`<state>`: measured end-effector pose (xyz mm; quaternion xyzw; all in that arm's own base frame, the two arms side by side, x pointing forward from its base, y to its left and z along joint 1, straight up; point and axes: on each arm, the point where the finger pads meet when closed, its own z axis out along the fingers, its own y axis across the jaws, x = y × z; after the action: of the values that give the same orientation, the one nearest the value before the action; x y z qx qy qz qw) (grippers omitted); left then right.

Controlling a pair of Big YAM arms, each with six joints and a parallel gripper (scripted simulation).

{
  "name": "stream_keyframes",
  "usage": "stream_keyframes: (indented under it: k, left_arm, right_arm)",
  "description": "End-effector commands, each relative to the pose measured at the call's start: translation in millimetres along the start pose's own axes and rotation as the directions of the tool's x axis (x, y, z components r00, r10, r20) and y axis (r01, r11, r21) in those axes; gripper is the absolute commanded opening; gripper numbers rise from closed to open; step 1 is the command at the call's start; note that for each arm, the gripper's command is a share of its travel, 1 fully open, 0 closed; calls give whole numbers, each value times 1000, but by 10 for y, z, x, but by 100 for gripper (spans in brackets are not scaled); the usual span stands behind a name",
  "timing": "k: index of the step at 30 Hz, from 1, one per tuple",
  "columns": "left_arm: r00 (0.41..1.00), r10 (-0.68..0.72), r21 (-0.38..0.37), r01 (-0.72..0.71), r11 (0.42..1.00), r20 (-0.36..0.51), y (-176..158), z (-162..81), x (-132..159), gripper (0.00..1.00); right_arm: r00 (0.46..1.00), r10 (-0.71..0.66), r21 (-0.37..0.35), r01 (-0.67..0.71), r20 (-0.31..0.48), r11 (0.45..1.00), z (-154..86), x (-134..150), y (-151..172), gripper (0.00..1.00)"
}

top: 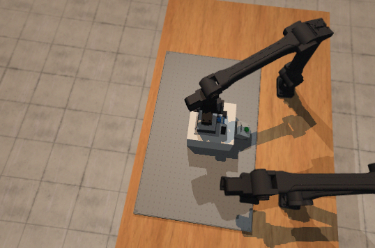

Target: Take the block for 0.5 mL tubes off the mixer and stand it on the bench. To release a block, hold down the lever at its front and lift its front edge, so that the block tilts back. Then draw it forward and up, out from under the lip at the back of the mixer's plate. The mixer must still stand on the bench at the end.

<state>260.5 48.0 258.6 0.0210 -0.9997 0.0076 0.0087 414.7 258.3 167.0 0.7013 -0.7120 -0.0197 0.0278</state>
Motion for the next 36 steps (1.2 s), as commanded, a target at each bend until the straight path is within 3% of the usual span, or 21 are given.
stream_keyframes:
  k: [1,20,36]
  left_arm:
    - [998,26,-8,-26,1000,49,-16,-234,-137,0]
    - [1000,24,2,-24,1000,-14,-29,7,-5,0]
    - [1000,23,0,-23,1000,5,-23,-66,-45,0]
  right_arm:
    - [999,-39,20,38,28,999,-292,-70,159,0]
    - [999,-39,22,38,29,999,-294,-65,146,0]
    - [1000,-15,38,14,27,999,-262,-57,5,0]
